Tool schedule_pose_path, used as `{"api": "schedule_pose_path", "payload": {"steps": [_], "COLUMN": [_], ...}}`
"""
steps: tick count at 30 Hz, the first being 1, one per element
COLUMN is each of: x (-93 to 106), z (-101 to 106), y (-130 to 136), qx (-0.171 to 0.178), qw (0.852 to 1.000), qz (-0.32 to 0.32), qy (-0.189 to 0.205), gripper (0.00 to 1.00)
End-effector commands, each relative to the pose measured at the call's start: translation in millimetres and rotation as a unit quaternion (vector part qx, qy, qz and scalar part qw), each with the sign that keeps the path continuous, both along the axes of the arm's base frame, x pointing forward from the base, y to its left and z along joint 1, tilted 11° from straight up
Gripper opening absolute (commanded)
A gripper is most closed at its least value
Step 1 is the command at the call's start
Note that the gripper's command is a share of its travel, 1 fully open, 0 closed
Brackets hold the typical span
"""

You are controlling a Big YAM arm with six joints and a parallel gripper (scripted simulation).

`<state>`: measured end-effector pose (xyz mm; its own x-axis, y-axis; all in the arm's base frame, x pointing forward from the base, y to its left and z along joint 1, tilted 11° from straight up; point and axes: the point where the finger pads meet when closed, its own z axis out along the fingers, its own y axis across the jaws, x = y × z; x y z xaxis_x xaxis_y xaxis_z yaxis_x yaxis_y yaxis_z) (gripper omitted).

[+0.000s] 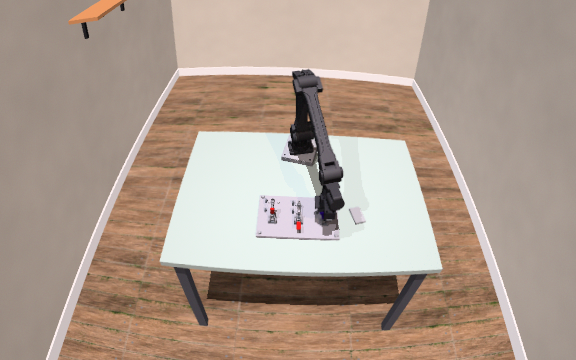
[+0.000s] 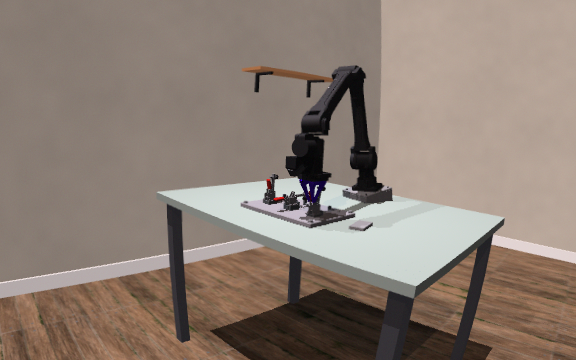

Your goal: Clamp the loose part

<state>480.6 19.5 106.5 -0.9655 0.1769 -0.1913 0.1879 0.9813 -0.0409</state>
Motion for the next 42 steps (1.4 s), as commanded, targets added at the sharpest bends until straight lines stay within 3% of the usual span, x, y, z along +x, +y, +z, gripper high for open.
{"api": "schedule_pose_path", "payload": {"steps": [1,42], "x": [-10.4,-17.9], "z": [8.4,6.7], "y": [4.7,7.4], "qx": [0.001,0.001], "qw": [1.0,1.0], "qz": [-0.001,0.0], "qy": [-0.002,-0.001], "gripper": [0.0,0.0]}}
